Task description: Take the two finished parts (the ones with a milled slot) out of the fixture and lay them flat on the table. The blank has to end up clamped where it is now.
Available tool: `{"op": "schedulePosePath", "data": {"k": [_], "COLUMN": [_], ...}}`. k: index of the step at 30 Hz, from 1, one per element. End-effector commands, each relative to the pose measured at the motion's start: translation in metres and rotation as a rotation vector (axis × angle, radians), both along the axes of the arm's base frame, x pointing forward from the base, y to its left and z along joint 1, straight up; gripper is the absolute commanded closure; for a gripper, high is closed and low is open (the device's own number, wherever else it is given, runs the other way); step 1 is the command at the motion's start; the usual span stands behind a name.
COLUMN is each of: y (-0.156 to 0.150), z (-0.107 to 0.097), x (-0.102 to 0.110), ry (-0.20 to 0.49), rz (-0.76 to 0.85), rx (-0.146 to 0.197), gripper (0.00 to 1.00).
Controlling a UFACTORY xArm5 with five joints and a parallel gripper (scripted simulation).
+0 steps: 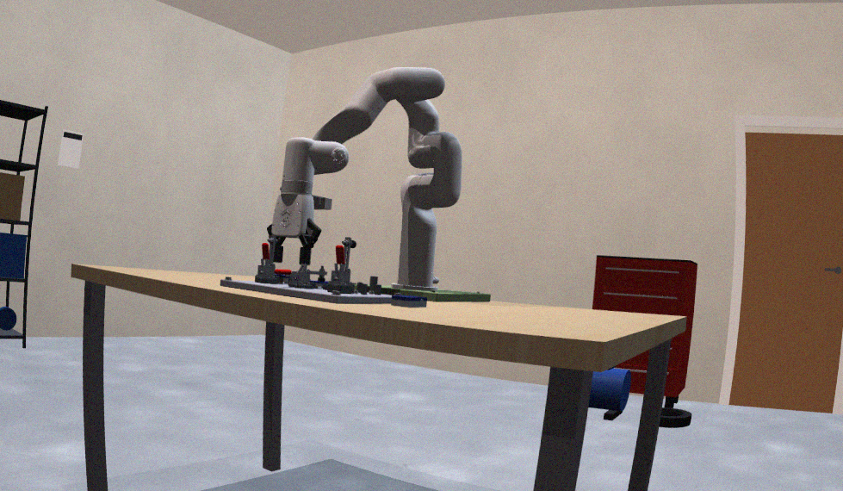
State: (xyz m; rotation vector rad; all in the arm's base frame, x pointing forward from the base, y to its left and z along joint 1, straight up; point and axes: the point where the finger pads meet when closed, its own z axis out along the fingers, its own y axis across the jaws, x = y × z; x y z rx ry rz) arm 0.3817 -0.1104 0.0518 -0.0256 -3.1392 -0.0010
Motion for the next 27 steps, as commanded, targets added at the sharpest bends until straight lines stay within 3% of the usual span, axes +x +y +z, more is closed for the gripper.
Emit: {"op": "schedulePosePath", "data": {"k": [1, 27], "y": [0.000, -0.001], "z": [0.000, -0.023], "x": [0.001, 0.001], "ry": [-0.004, -0.004], "rz": [0.000, 0.000], "rx": [-0.001, -0.001], "gripper": [0.00, 0.00]}}
